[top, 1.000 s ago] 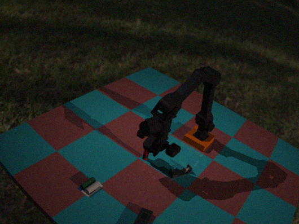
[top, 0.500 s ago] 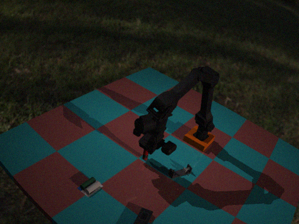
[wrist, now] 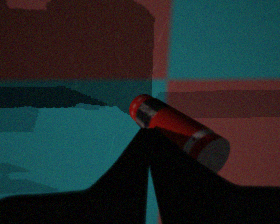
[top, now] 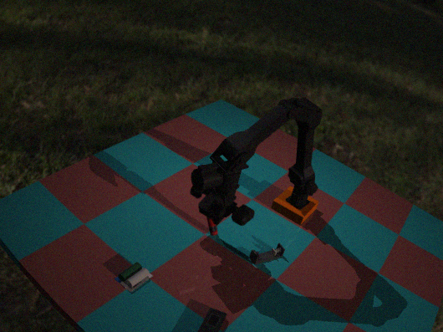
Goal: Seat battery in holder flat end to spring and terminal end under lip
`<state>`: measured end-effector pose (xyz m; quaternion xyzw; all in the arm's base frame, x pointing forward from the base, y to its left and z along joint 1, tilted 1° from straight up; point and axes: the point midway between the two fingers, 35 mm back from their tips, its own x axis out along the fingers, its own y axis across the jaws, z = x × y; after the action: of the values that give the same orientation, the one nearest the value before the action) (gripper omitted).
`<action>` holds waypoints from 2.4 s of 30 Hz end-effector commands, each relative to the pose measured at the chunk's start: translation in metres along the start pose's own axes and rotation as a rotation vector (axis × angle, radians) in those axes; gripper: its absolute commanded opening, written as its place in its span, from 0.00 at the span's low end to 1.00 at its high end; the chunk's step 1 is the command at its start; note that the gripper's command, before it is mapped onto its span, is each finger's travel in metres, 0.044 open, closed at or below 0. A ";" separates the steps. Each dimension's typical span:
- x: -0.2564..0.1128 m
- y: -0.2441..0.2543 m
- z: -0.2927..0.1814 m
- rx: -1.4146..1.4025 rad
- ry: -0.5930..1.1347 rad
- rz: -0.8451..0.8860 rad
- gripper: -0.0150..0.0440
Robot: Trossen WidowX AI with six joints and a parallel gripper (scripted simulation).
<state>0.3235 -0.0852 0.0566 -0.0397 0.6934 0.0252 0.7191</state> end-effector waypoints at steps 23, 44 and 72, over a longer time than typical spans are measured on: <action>-0.056 -0.022 0.002 0.000 -0.003 -0.004 0.25; -0.067 -0.026 0.001 0.264 -0.003 -0.003 0.43; -0.011 -0.047 0.000 1.570 -0.009 -0.002 0.66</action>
<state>0.3278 -0.1310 0.0714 0.4631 0.5195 -0.4582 0.5530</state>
